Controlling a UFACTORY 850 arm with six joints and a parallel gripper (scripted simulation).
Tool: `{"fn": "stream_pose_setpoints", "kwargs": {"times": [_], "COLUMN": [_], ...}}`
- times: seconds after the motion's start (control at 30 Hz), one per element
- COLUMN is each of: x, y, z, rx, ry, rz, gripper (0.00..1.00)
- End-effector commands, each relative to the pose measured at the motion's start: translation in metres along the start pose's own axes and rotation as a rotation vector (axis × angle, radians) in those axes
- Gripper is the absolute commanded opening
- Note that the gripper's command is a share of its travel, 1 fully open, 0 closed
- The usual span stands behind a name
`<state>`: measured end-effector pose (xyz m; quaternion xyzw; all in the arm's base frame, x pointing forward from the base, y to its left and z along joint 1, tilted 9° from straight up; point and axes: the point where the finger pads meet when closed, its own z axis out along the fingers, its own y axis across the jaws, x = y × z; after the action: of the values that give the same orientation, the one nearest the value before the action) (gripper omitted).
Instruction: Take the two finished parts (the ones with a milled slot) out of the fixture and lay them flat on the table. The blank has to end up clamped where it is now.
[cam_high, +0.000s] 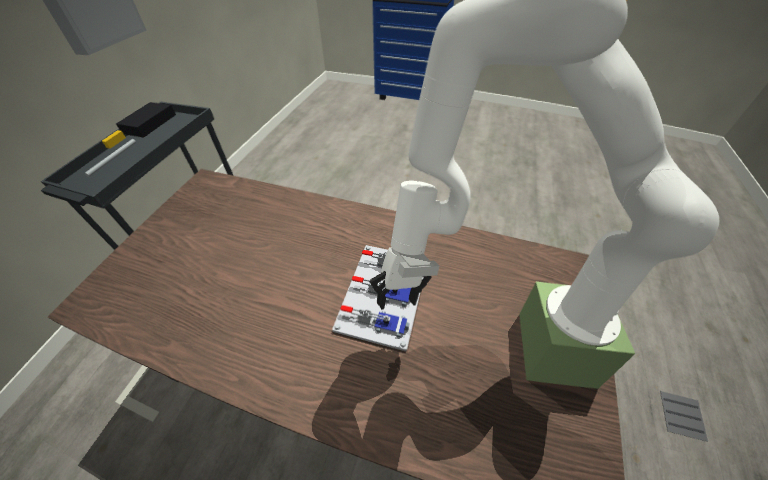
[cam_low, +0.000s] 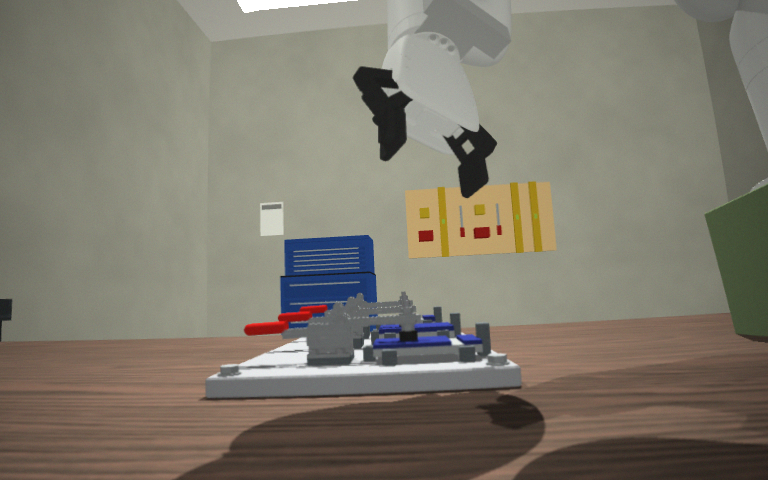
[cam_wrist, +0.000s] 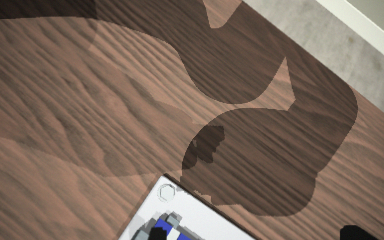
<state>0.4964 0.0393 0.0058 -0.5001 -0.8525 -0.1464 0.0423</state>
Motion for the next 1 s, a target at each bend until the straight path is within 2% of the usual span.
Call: {"fn": "stream_pose_setpoints", "kwargs": {"times": [0.0,0.97], "x": [-0.0001,-0.0027], "y": [0.0015,0.0057], "z": [-0.0022,-0.011], "rx": [0.041,0.168], "ry": [-0.003,-0.064], "rz": [-0.052,-0.336], "gripper": [1.0,1.0]}}
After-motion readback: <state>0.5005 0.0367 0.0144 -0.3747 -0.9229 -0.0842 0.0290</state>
